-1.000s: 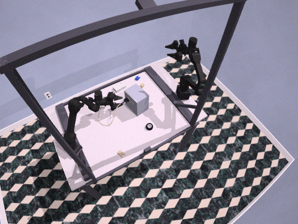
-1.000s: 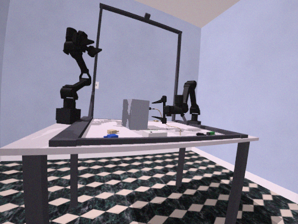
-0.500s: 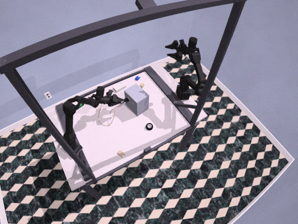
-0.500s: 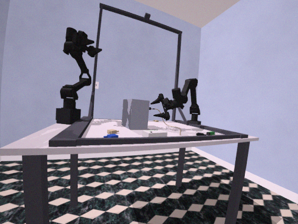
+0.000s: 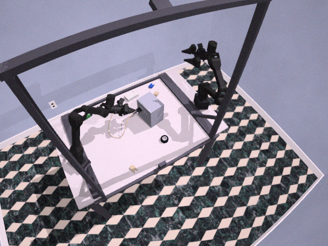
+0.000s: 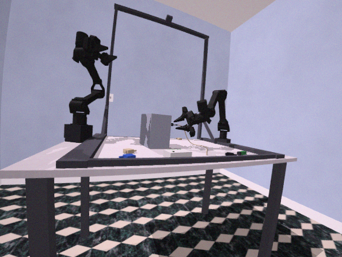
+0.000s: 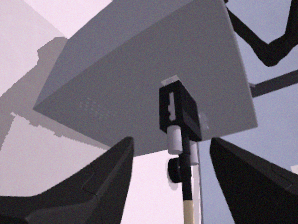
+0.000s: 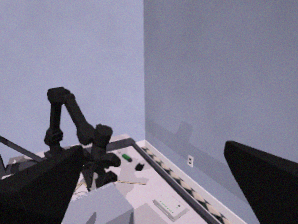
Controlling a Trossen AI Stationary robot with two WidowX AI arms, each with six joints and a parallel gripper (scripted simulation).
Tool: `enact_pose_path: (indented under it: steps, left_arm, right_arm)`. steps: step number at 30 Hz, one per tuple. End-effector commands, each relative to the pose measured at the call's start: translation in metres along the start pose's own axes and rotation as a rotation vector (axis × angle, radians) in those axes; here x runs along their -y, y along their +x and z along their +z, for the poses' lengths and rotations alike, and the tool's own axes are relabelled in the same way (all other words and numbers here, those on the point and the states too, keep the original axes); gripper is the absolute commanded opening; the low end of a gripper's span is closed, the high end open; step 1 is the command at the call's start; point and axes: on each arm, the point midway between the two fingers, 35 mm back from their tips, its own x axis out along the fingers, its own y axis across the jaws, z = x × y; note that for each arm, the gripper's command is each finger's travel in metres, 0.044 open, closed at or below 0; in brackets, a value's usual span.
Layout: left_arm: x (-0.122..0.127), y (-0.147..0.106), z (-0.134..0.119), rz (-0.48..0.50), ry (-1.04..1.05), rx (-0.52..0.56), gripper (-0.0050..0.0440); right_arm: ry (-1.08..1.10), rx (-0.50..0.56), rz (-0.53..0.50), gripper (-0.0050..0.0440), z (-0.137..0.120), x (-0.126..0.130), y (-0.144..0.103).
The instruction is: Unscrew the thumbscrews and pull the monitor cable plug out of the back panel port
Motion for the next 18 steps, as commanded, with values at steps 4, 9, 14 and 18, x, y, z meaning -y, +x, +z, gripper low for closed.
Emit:
enact_pose_path:
  steps: [4,9,14,18]
  left_arm:
    - [0.0102,-0.0025,0.0081,-0.012,0.029,0.017,0.0104]
    - [0.0102,-0.0025,0.0081,-0.012,0.029,0.017,0.0000]
    - [0.0102,-0.0025,0.0081,-0.012,0.029,0.017,0.0000]
    - [0.0092,-0.0024,0.0081,-0.039,-0.008,0.017,0.0000]
  right_arm:
    - [-0.004,0.001,0.003,0.0440,0.0027,-0.0013,-0.0003]
    - [-0.004,0.001,0.003,0.0440,0.0027,-0.0013,-0.0003]
    - [-0.004,0.001,0.003,0.0440,0.0027,-0.0013,-0.0003]
    - [-0.004,0.001,0.003,0.0440,0.0027,-0.0013,-0.0003]
